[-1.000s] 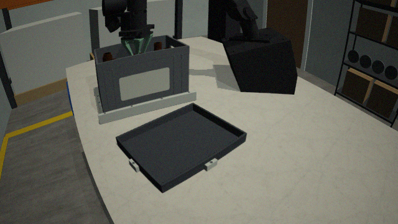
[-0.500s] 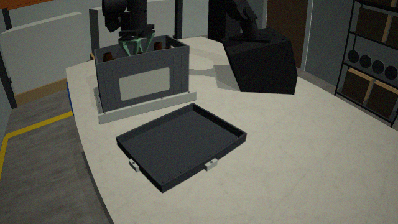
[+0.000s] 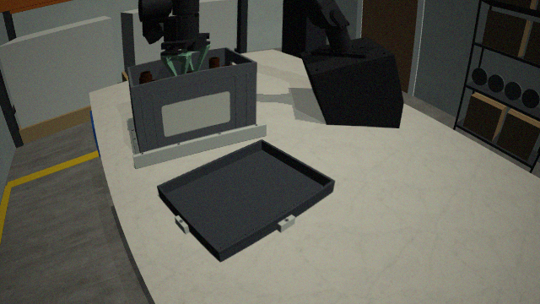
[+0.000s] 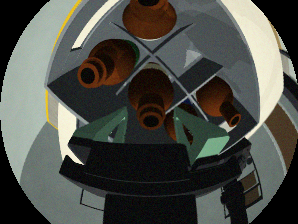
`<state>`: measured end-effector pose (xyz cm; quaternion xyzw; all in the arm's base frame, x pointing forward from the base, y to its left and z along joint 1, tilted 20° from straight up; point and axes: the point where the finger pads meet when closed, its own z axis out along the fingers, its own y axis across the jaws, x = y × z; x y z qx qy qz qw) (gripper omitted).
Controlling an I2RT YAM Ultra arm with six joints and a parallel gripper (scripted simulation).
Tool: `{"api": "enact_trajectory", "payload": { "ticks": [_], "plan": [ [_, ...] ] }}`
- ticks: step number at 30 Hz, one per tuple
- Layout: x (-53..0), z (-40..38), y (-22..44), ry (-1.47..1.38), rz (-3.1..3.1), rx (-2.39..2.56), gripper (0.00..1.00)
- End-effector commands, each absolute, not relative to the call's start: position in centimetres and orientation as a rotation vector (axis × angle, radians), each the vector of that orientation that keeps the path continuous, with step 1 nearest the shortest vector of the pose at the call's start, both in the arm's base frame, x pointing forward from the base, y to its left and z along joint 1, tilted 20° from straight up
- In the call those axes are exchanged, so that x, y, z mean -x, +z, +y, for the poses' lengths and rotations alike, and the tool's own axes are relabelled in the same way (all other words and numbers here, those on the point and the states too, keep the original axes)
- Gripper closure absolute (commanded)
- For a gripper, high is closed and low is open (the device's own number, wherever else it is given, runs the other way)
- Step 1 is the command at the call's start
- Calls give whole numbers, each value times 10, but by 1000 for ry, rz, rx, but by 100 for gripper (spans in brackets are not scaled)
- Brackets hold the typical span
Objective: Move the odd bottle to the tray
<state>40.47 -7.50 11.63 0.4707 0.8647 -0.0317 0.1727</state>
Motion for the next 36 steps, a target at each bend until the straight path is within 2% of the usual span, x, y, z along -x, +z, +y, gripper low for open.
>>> {"api": "enact_trajectory", "payload": {
  "ticks": [1,16,36],
  "plan": [
    [-404,-75,124,-84,2433,-1320,39],
    [-404,-74,130,-83,2432,-1319,39],
    [-394,-62,177,-71,2418,-1314,39]
  ]
}}
